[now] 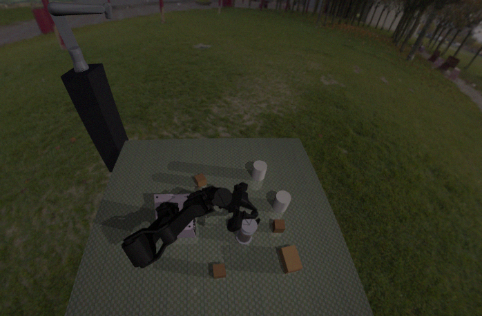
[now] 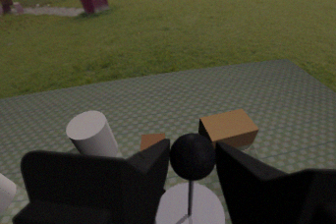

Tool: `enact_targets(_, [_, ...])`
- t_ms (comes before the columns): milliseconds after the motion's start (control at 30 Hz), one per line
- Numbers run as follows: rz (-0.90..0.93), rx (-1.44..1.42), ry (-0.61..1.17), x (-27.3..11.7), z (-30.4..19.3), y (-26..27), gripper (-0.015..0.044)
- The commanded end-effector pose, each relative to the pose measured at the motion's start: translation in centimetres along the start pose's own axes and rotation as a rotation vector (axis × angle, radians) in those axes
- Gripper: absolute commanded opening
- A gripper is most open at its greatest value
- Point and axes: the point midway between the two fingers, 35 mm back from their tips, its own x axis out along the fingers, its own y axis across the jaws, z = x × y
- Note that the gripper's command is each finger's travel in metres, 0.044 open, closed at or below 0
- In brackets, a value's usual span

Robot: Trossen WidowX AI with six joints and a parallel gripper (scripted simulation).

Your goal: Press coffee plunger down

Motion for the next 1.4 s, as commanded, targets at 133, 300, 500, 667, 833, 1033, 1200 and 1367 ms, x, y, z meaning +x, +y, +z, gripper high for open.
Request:
enact_targets(133, [0.003,-0.035,0.039,1.0,-2.7,0.3,0.0118])
enact_targets(300, [0.002,-0.035,0.038,1.5,-3.3,0.3,0.0118])
enact_targets(500, [0.001,-0.036,0.037,2.1,-4.1,0.2,0.0118])
enact_targets(667, [0.000,-0.037,0.035,2.6,-4.8,0.1,0.0118])
enact_targets(833, [-0.002,-0.038,0.032,3.2,-5.3,0.0,0.0118])
enact_targets(1033, [-0.005,-0.040,0.029,4.0,-5.8,-0.1,0.0118])
enact_targets(1200, [-0.006,-0.040,0.028,4.4,-5.7,0.0,0.0118])
enact_targets(1367, [-0.006,-0.040,0.028,4.5,-5.6,0.1,0.0118])
